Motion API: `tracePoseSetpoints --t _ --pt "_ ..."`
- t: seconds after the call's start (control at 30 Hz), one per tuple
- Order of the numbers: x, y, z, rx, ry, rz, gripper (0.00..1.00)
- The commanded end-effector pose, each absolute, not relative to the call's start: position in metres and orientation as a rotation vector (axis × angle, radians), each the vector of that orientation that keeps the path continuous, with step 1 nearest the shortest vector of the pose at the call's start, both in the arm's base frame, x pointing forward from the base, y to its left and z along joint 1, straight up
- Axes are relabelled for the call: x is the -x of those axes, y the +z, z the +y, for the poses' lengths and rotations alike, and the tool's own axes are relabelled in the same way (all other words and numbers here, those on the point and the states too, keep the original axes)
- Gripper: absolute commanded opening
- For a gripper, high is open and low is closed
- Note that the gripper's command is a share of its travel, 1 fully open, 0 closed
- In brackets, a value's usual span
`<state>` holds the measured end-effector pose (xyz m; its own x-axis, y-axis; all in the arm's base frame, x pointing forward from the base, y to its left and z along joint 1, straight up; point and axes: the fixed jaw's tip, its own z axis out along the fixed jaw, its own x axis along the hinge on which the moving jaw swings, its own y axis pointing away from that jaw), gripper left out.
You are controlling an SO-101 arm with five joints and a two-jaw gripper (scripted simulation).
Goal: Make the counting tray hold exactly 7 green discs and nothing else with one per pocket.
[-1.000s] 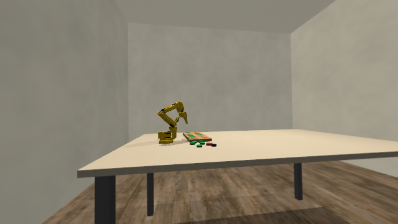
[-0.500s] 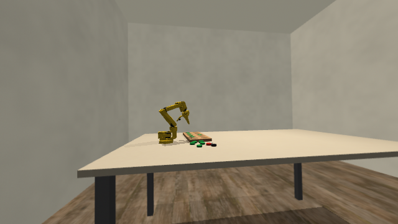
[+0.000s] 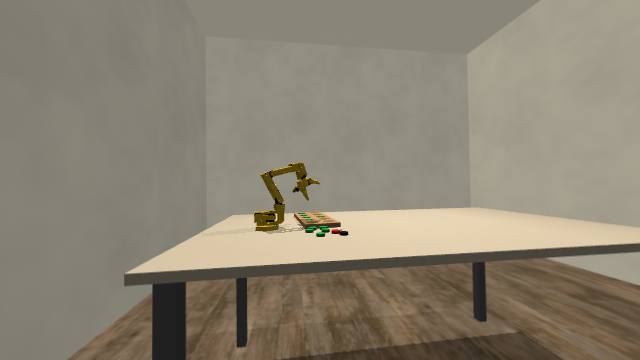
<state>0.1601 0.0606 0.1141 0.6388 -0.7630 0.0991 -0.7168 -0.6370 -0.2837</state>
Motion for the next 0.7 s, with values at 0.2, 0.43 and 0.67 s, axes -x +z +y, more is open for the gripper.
tracePoseSetpoints --t 0.2,0.43,0.67 --pt "-0.182 0.119 0.045 2.17 -0.255 1.895 0.68" --pt "-0.192 0.115 0.035 1.872 -0.205 2.211 0.63" --pt "-0.205 0.109 0.018 1.383 -0.143 2.576 0.57"
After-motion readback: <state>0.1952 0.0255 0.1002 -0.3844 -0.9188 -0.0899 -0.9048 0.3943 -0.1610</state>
